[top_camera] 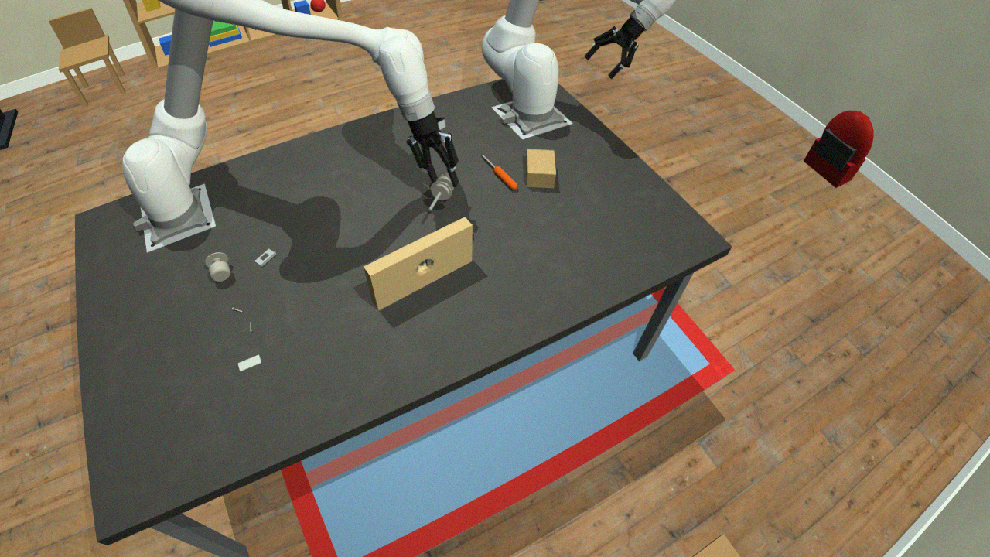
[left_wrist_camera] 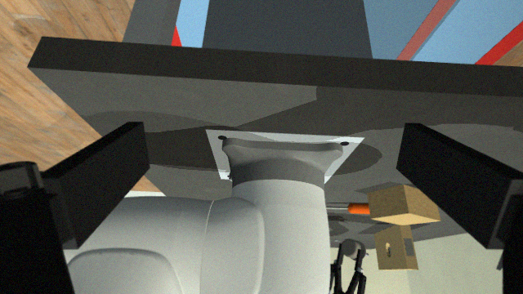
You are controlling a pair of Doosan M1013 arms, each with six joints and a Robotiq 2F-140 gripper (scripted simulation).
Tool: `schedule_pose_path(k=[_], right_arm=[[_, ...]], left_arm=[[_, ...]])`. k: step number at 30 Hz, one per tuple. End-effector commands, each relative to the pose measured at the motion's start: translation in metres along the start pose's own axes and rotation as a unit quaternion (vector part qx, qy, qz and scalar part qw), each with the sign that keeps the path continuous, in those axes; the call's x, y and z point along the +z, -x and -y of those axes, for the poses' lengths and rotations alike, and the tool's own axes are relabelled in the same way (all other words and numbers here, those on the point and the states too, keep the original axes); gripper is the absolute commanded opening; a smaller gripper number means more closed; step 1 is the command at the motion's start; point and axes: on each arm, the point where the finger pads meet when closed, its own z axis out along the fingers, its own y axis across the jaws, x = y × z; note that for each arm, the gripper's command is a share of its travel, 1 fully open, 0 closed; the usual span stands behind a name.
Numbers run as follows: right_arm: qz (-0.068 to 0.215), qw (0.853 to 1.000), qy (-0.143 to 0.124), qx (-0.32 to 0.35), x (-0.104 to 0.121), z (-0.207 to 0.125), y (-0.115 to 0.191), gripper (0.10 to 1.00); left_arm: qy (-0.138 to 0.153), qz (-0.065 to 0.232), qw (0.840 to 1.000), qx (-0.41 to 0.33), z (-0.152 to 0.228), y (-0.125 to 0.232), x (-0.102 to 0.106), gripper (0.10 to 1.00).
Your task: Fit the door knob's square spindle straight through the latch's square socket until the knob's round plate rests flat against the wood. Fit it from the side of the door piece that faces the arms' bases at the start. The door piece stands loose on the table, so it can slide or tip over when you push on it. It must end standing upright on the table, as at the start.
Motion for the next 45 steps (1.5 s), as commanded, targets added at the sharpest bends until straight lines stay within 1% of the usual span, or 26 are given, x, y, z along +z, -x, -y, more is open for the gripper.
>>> schedule_pose_path(k=[1,4,8,10,12,18,24,27,34,40,42,45], right_arm=[[-0.001,1.000,0.000,-0.002,-0.001,0.000,0.000,0.418],[-0.004,1.000,-0.007,-0.019,-0.001,0.000,0.001,0.418],[-0.014,0.998,-0.023,-0.060,-0.001,0.001,0.004,0.418],[-0.014,0.998,-0.024,-0.062,-0.002,0.009,0.020,0.418],[-0.014,0.998,-0.024,-0.062,-0.002,0.012,0.027,0.418],[-0.015,0.997,-0.026,-0.068,-0.002,0.012,0.028,0.418],[-0.028,0.991,-0.047,-0.123,-0.002,0.014,0.031,0.418],[-0.028,0.991,-0.048,-0.125,-0.002,0.024,0.052,0.418],[-0.029,0.990,-0.050,-0.130,-0.003,0.025,0.055,0.418],[-0.042,0.979,-0.071,-0.186,-0.003,0.026,0.058,0.418],[-0.042,0.979,-0.071,-0.186,-0.003,0.034,0.075,0.418],[-0.042,0.979,-0.071,-0.186,-0.003,0.037,0.082,0.418]], left_arm=[[0.000,-0.001,1.000,0.000,0.000,0.000,-0.001,1.000],[0.000,-0.001,1.000,0.000,0.000,0.000,-0.001,1.000],[0.000,-0.001,1.000,0.000,0.000,0.000,-0.001,1.000],[0.000,-0.001,1.000,0.000,0.000,0.000,-0.001,1.000],[0.000,-0.001,1.000,0.000,0.000,0.000,-0.001,1.000],[0.000,-0.001,1.000,0.000,0.000,0.000,-0.001,1.000],[0.000,-0.001,1.000,0.000,0.000,0.000,-0.001,1.000],[0.000,-0.001,1.000,0.000,0.000,0.000,-0.001,1.000],[0.000,-0.001,1.000,0.000,0.000,0.000,-0.001,1.000],[0.000,-0.001,1.000,0.000,0.000,0.000,-0.001,1.000],[0.000,-0.001,1.000,0.000,0.000,0.000,-0.001,1.000],[0.000,-0.001,1.000,0.000,0.000,0.000,-0.001,1.000]])
